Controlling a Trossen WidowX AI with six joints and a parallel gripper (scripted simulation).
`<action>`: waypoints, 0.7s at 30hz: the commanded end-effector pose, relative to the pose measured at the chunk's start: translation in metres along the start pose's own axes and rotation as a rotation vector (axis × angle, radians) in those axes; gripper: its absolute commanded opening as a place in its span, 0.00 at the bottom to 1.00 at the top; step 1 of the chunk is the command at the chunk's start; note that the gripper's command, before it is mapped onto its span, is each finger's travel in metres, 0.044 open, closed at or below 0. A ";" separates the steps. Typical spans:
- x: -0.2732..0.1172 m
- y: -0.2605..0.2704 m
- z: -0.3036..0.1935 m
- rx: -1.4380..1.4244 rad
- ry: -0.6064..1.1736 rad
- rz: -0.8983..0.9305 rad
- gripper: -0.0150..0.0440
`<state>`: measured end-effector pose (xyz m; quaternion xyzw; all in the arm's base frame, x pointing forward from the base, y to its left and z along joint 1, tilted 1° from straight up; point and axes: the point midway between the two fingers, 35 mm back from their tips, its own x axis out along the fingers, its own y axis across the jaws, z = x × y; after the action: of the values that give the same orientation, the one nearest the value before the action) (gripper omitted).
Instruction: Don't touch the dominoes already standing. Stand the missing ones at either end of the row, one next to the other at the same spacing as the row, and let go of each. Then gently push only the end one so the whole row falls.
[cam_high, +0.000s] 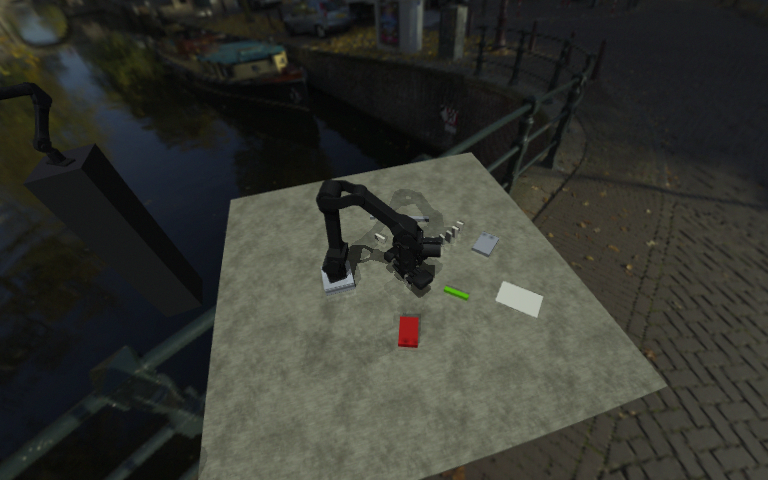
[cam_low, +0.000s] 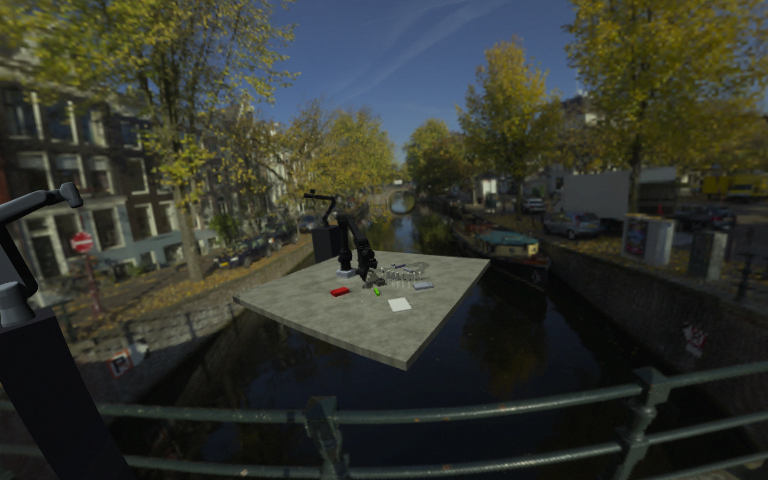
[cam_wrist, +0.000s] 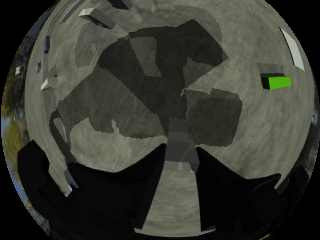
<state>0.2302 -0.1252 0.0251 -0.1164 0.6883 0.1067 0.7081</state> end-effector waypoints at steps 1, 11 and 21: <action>0.001 0.000 0.001 -0.003 -0.002 0.003 0.44; -0.035 -0.005 0.006 -0.002 -0.002 0.002 0.44; -0.135 -0.001 0.000 0.000 0.000 0.000 0.44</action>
<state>0.2319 -0.1273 0.1464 -0.1171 0.6861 0.1043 0.7104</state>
